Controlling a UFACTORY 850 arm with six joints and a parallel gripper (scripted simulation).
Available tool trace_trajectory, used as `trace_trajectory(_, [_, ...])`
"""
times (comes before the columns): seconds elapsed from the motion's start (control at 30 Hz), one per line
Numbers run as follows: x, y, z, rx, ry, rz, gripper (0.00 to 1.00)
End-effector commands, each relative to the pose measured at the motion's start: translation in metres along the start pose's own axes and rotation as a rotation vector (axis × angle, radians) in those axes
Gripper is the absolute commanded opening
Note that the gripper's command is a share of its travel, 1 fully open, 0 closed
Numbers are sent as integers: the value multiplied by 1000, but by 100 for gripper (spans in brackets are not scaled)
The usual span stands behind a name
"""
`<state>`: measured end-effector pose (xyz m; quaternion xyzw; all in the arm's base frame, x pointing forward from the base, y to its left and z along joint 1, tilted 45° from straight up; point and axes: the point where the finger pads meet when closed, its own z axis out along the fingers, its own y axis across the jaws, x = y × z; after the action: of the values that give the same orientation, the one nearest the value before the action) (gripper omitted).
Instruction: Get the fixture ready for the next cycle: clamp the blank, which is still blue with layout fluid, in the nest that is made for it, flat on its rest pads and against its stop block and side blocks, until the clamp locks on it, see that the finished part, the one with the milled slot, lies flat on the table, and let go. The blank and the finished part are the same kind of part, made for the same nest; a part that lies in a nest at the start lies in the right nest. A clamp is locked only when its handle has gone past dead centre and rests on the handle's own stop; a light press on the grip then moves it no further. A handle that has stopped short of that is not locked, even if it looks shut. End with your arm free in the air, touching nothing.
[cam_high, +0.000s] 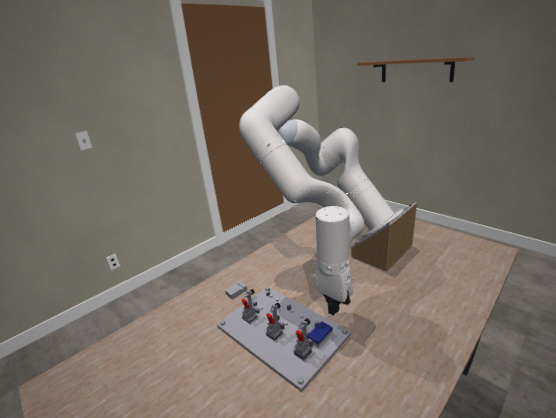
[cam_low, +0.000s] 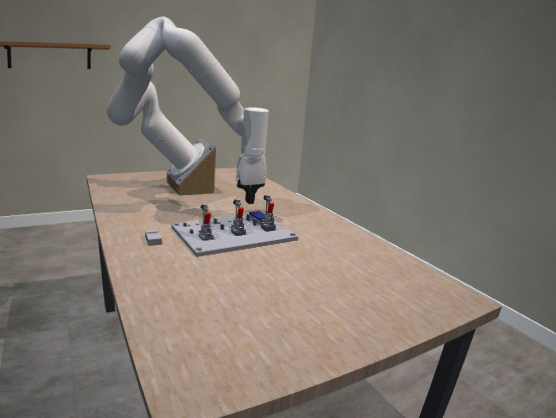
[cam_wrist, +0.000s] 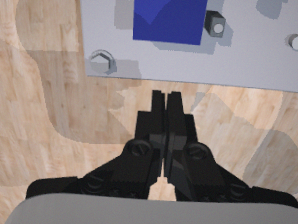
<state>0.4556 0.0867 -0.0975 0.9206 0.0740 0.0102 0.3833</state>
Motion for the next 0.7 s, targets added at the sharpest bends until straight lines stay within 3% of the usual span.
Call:
trace_trajectory(0.0, [1,0,-1,1,1,1,0])
trace_trajectory(0.67, [9,-6,0,1,1,1,0])
